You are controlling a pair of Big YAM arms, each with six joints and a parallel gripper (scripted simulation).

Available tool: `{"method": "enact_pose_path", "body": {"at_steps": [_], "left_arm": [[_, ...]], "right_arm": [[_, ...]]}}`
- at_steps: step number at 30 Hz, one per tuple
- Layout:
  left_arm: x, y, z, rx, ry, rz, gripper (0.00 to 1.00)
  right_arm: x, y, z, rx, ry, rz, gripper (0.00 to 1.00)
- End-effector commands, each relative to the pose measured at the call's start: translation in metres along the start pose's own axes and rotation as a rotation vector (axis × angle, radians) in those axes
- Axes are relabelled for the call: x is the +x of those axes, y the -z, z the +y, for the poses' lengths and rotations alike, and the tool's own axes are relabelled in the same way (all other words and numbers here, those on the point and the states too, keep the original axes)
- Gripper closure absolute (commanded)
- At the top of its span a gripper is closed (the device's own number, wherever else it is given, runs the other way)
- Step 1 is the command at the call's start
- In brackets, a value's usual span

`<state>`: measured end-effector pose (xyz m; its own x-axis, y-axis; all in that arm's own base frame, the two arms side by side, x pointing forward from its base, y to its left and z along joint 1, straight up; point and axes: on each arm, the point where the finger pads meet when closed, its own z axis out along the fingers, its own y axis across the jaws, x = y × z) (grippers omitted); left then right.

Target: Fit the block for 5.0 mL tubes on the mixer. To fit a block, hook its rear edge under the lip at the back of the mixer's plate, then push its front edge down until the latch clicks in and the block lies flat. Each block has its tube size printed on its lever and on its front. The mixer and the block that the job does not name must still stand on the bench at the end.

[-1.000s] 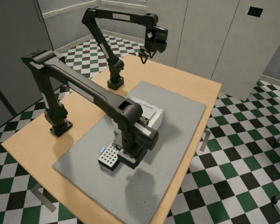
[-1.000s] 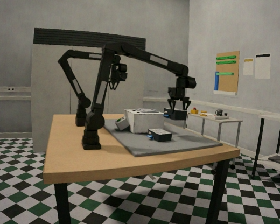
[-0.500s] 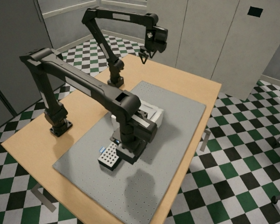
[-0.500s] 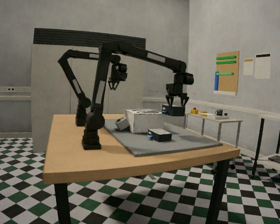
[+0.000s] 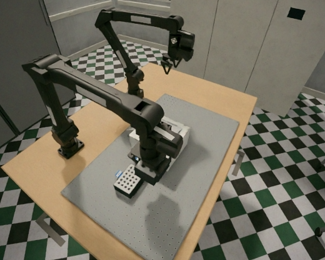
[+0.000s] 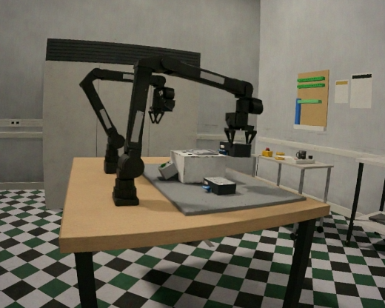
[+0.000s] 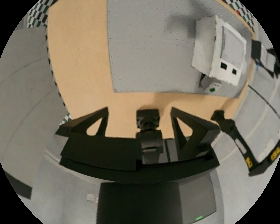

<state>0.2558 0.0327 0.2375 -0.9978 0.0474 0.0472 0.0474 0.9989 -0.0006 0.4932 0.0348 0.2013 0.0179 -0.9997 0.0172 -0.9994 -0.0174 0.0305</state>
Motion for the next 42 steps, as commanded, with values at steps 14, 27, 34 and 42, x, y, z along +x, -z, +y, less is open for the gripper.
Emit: {"method": "enact_pose_path", "body": {"at_steps": [14, 27, 34, 42], "left_arm": [[-0.012, 0.019, 0.001, -0.012, 0.003, -0.059, 0.00], [-0.004, 0.004, 0.000, -0.007, 0.004, -0.023, 0.00], [-0.003, 0.001, 0.000, -0.006, 0.004, -0.017, 0.00], [-0.005, 0.006, 0.001, -0.008, 0.004, -0.030, 0.00]], "right_arm": [[-0.006, 0.091, -0.018, 0.169, -0.009, -0.013, 1.00], [-0.015, 0.092, -0.024, 0.194, 0.018, -0.022, 1.00], [-0.015, 0.092, -0.023, 0.193, 0.018, -0.022, 1.00], [-0.015, 0.092, -0.023, 0.192, 0.018, -0.022, 1.00]]}}
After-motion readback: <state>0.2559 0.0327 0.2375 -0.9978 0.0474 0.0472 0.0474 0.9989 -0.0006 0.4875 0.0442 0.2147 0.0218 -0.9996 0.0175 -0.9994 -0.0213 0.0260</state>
